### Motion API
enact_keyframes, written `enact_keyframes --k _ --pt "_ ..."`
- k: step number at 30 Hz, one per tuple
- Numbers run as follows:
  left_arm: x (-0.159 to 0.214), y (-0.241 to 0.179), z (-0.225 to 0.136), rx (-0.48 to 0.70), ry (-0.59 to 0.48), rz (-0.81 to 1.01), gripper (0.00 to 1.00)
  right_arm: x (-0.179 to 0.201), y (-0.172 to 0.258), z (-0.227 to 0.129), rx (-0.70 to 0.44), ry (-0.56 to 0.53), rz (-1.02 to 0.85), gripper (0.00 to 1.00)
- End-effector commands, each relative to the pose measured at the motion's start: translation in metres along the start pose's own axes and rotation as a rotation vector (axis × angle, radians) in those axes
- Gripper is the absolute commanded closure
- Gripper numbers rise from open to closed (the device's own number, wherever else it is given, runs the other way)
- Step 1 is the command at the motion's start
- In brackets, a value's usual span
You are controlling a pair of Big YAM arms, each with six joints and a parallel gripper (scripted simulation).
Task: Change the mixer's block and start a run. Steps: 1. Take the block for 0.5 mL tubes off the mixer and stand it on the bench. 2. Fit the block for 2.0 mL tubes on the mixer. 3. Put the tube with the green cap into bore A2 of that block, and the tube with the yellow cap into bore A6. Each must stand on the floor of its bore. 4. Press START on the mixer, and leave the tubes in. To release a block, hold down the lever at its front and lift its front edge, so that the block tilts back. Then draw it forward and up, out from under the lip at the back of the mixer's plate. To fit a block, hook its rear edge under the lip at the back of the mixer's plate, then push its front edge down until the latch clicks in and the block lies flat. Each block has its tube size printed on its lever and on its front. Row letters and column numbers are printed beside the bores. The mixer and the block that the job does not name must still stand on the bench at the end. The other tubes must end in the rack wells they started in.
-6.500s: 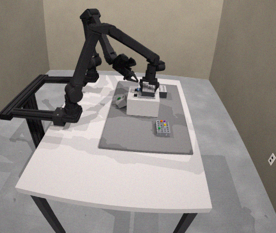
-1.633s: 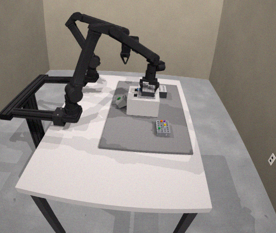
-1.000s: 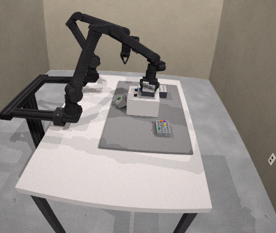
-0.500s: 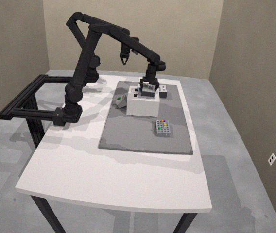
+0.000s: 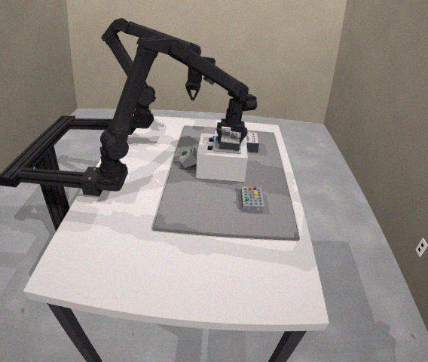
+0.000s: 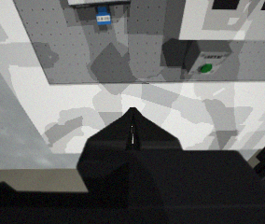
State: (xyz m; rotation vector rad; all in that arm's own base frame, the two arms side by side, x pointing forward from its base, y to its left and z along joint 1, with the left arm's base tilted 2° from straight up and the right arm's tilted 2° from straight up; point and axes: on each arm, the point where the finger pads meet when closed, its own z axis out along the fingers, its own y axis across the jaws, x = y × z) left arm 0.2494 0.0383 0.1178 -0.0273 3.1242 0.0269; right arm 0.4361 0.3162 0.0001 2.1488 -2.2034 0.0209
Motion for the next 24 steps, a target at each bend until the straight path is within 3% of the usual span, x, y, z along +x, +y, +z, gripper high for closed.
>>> enact_keyframes --k 1,24 --pt "-0.0076 -0.0016 -0.0042 0.001 -0.023 0.016 1.0 -0.0163 -0.0111 -0.0146 0.028 -0.032 -0.035 1.0" --pt "-0.0088 -0.0012 -0.009 -0.003 -0.041 0.016 1.0 -0.0165 -0.01 -0.0146 0.027 -0.032 -0.034 1.0"
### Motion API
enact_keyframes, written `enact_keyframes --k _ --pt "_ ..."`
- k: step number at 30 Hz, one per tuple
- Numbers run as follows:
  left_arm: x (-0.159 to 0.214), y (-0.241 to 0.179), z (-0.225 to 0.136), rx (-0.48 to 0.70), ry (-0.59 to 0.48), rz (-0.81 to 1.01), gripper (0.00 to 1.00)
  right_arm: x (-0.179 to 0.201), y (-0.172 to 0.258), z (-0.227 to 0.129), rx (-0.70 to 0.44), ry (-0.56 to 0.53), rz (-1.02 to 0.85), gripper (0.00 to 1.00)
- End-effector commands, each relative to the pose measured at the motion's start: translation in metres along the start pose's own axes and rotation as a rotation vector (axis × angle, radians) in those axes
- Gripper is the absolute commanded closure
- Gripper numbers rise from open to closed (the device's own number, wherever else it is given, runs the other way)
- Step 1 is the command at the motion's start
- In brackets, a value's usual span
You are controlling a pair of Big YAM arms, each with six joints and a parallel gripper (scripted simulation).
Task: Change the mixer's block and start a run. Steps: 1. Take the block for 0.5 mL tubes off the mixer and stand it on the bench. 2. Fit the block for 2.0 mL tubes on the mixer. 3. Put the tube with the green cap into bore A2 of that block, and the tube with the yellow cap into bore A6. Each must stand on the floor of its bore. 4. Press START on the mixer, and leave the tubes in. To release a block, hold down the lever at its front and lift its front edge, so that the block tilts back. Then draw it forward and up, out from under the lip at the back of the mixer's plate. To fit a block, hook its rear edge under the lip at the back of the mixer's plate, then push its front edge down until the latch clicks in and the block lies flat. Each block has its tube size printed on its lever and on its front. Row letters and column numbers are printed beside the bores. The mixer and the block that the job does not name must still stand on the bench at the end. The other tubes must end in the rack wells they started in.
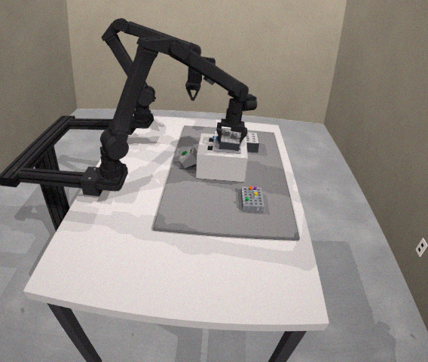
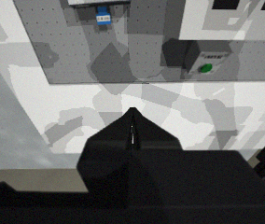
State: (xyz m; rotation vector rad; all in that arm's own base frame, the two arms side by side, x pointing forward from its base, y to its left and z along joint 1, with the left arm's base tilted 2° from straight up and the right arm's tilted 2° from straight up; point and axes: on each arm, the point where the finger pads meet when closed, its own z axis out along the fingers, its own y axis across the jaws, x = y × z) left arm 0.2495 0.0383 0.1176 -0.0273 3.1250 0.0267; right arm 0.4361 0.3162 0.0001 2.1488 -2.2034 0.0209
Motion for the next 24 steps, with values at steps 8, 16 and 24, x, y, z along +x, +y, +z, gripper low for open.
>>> enact_keyframes --k 8,16,24 --pt "-0.0088 -0.0012 -0.0035 0.0 -0.018 0.016 1.0 -0.0166 -0.0095 -0.0146 0.027 -0.032 -0.034 1.0" --pt "-0.0092 -0.0011 -0.0039 0.0 -0.019 0.016 1.0 -0.0167 -0.0091 -0.0146 0.026 -0.032 -0.033 1.0" --pt "-0.0096 -0.001 -0.0044 -0.001 -0.021 0.016 1.0 -0.0168 -0.0087 -0.0146 0.026 -0.032 -0.033 1.0"
